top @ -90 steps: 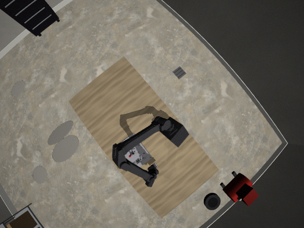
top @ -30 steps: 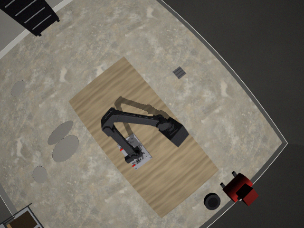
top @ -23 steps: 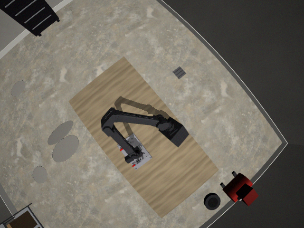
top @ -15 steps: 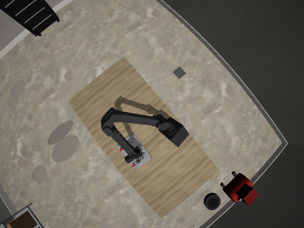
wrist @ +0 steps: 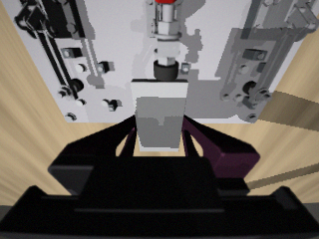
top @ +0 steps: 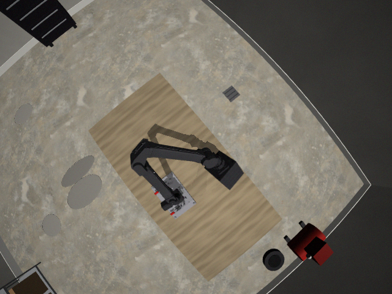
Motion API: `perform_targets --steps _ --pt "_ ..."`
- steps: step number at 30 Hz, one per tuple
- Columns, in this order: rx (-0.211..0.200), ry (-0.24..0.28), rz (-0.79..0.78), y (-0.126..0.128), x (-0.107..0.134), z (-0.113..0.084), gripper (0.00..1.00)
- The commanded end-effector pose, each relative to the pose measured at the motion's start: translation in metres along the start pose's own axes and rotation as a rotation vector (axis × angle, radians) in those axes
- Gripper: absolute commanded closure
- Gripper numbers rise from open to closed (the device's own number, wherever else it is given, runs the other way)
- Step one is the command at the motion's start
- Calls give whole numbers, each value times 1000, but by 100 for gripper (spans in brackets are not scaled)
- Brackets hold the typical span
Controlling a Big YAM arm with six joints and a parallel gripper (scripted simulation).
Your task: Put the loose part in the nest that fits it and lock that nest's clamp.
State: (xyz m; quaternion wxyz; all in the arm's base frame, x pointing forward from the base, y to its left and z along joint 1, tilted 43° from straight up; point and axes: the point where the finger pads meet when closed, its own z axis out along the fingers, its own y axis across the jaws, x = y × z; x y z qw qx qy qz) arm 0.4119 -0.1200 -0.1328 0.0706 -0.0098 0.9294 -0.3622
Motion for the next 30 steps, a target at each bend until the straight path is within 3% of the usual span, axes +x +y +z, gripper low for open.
perform_targets --steps 1,30 --pt "-4 -29 10 0 -12 -13 100" --pt "-2 -36 12 0 -20 -19 100"
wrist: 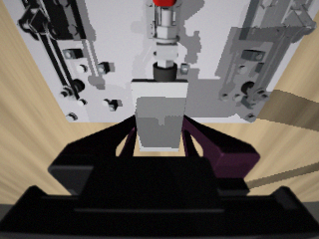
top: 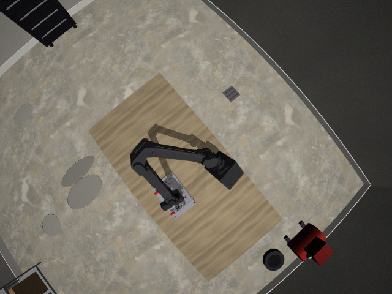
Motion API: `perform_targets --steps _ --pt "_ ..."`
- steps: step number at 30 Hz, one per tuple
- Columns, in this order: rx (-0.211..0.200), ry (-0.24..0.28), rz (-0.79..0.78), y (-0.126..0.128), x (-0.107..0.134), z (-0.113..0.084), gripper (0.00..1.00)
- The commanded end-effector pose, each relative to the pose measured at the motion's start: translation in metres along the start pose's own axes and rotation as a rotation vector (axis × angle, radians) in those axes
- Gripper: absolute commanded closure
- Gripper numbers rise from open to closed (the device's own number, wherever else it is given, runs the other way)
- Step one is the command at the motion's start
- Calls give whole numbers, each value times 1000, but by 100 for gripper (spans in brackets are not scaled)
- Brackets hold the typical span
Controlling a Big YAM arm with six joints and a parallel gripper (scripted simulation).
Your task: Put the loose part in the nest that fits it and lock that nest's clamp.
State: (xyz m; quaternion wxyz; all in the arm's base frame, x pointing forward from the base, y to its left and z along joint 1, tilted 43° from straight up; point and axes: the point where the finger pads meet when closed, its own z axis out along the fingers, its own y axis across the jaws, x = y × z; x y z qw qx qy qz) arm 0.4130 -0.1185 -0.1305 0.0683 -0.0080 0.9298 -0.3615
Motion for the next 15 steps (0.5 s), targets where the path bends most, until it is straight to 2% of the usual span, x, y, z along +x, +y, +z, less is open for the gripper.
perform_targets --steps 1,15 --pt "-1 -42 10 0 -18 -17 100" --pt "0 -41 8 0 -18 -18 100"
